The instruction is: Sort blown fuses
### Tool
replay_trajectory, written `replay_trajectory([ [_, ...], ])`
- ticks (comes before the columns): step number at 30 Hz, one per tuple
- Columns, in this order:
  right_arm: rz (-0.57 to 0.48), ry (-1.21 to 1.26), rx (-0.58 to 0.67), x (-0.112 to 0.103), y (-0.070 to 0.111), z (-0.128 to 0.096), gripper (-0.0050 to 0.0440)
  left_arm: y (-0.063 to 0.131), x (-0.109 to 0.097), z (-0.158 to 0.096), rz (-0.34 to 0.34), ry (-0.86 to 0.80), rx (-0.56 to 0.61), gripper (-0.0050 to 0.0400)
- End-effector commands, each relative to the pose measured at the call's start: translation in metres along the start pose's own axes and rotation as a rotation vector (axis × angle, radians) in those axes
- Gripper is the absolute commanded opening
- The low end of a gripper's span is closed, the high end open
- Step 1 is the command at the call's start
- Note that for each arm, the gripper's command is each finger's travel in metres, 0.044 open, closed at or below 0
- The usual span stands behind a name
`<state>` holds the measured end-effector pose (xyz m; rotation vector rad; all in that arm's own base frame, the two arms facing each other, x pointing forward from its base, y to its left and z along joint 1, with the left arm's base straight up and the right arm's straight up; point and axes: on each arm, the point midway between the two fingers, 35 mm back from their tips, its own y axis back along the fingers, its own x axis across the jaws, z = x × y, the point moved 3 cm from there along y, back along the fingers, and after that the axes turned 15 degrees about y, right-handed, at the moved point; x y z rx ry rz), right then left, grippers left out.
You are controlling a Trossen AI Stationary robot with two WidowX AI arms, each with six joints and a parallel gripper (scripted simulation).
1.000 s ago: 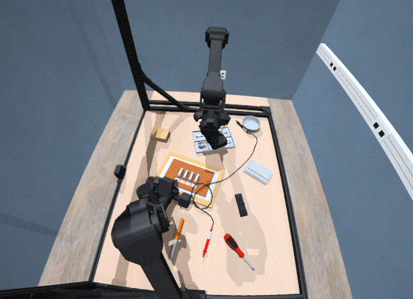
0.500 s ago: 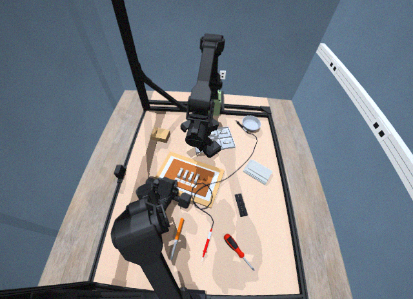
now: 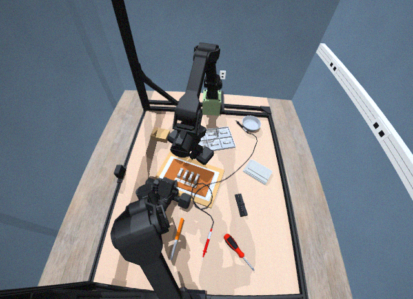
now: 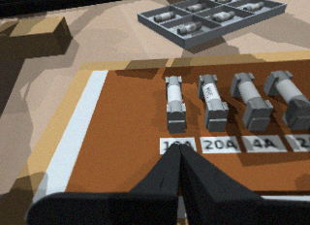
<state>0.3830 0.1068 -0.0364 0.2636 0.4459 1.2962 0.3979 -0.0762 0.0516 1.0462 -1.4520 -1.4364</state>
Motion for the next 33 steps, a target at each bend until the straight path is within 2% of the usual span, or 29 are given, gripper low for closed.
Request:
replay_trajectory([
  [1,0.014,0.065,0.08,-0.002,0.008,-0.032,-0.005,0.001,0.008,-0.019,-0.003,0.07,0.007,0.009],
  [15,0.014,0.065,0.08,-0.002,0.009,-0.033,-0.005,-0.009,0.028,-0.061,-0.001,0.288,0.008,0.009],
  [25,0.014,0.065,0.08,-0.003,0.01,-0.033,-0.005,-0.004,0.027,-0.06,0.001,0.287,0.017,0.009],
  [27,0.014,0.065,0.08,-0.003,0.01,-0.033,-0.005,-0.009,0.026,-0.061,-0.001,0.293,0.008,0.009],
  [30,0.014,0.066,0.08,-0.003,0.01,-0.033,-0.005,-0.027,0.026,-0.056,-0.002,0.29,-0.01,0.009],
  [33,0.014,0.066,0.08,-0.003,0.01,-0.033,-0.005,-0.028,0.026,-0.056,-0.002,0.29,-0.01,0.009],
])
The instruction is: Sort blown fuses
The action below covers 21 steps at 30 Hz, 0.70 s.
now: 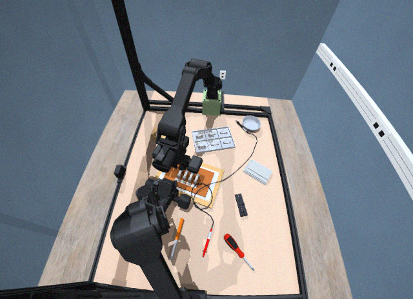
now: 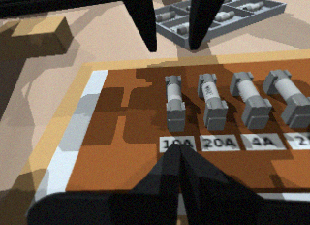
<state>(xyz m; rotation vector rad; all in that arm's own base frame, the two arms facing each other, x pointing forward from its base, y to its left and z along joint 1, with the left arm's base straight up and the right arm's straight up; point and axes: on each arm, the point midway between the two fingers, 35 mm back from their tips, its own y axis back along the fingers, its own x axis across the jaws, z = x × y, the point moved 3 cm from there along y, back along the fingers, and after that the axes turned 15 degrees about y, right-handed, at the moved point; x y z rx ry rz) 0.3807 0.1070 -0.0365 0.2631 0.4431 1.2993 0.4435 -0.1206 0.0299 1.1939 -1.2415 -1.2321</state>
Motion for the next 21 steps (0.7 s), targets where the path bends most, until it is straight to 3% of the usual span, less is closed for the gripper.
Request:
replay_trajectory([
  [1,0.011,0.067,0.082,-0.003,0.008,-0.032,-0.005,-0.006,-0.001,0.0,-0.003,0.005,-0.004,0.009],
  [3,0.011,0.068,0.082,-0.003,0.008,-0.032,-0.005,0.005,0.0,-0.003,0.004,0.002,0.022,0.009],
  [10,0.011,0.069,0.082,-0.004,0.008,-0.032,-0.005,0.005,0.0,-0.003,0.004,0.002,0.022,0.009],
  [12,0.011,0.07,0.082,-0.004,0.008,-0.032,-0.005,-0.008,-0.002,0.0,-0.003,0.005,-0.004,0.009],
  [21,0.011,0.073,0.082,-0.004,0.007,-0.032,-0.005,-0.017,-0.003,0.001,-0.003,0.003,-0.004,0.009],
])
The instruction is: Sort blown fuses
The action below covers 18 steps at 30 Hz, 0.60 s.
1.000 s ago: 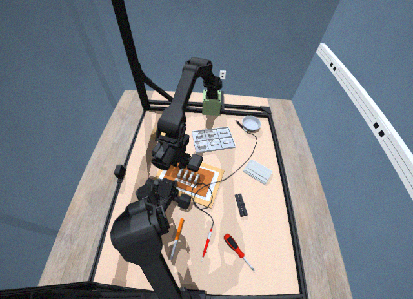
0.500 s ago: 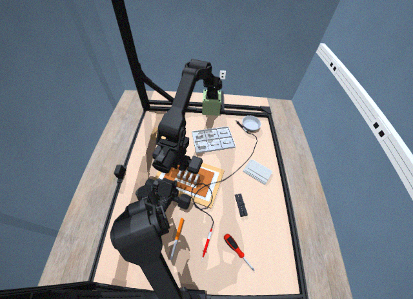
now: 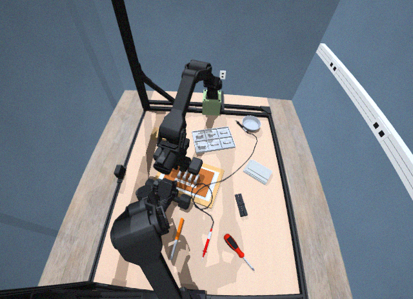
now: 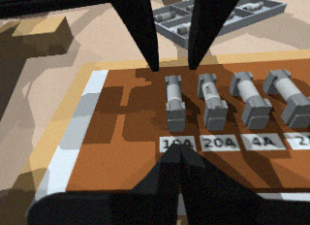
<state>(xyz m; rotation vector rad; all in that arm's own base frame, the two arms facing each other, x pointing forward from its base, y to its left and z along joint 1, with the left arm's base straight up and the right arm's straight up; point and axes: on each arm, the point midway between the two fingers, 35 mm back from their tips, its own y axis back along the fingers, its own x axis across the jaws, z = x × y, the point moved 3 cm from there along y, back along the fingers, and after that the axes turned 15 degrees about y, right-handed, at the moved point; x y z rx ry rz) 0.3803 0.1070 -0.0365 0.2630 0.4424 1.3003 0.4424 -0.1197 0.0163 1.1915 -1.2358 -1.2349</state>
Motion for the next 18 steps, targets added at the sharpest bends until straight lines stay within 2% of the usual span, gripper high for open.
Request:
replay_trajectory([
  [1,0.011,0.073,0.083,-0.004,0.007,-0.032,-0.005,-0.004,-0.002,-0.001,-0.002,0.001,0.002,0.009],
  [18,0.011,0.073,0.083,-0.005,0.006,-0.032,-0.005,-0.019,-0.001,-0.001,-0.001,0.001,0.002,0.009],
])
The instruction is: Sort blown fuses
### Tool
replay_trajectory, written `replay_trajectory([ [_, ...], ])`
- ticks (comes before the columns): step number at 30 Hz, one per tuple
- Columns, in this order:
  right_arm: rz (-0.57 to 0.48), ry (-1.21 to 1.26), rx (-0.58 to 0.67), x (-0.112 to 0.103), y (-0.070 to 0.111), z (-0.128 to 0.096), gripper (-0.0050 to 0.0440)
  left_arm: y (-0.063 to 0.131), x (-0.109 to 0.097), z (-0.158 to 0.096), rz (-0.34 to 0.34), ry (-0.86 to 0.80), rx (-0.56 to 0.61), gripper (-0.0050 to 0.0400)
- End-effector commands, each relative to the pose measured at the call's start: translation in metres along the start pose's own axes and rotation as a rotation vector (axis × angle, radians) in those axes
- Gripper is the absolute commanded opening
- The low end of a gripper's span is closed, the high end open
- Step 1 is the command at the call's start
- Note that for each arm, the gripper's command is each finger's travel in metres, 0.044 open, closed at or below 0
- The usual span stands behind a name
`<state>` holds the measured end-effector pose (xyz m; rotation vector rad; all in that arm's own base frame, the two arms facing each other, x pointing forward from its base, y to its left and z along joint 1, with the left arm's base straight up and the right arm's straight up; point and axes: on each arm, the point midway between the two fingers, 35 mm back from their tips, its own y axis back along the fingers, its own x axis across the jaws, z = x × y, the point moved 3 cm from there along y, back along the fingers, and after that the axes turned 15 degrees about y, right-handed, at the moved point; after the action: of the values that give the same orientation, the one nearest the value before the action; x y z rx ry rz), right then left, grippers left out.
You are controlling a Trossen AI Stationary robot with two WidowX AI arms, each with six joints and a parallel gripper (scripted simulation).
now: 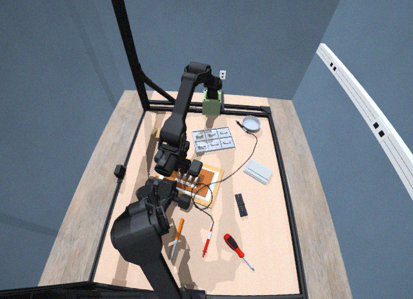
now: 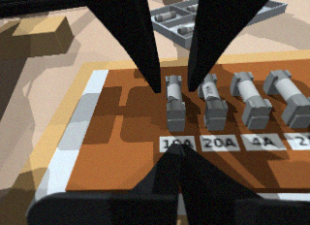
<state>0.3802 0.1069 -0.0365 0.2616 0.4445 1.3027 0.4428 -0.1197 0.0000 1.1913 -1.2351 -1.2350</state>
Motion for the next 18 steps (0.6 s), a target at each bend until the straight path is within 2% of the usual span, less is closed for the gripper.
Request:
replay_trajectory([
  [1,0.009,0.07,0.083,-0.005,0.006,-0.032,-0.005,-0.003,-0.001,-0.001,-0.001,0.001,0.004,0.009],
  [11,0.008,0.07,0.083,-0.006,0.005,-0.031,-0.005,-0.011,-0.001,0.0,-0.001,0.001,0.002,0.009],
  [12,0.008,0.07,0.083,-0.006,0.005,-0.031,-0.005,-0.01,-0.001,-0.001,-0.001,0.001,0.004,0.009],
  [13,0.007,0.07,0.083,-0.006,0.005,-0.031,-0.005,0.0,0.001,-0.005,0.006,0.0,0.028,0.009],
  [18,0.006,0.069,0.083,-0.007,0.004,-0.031,-0.005,0.0,0.001,-0.005,0.006,0.0,0.028,0.009],
])
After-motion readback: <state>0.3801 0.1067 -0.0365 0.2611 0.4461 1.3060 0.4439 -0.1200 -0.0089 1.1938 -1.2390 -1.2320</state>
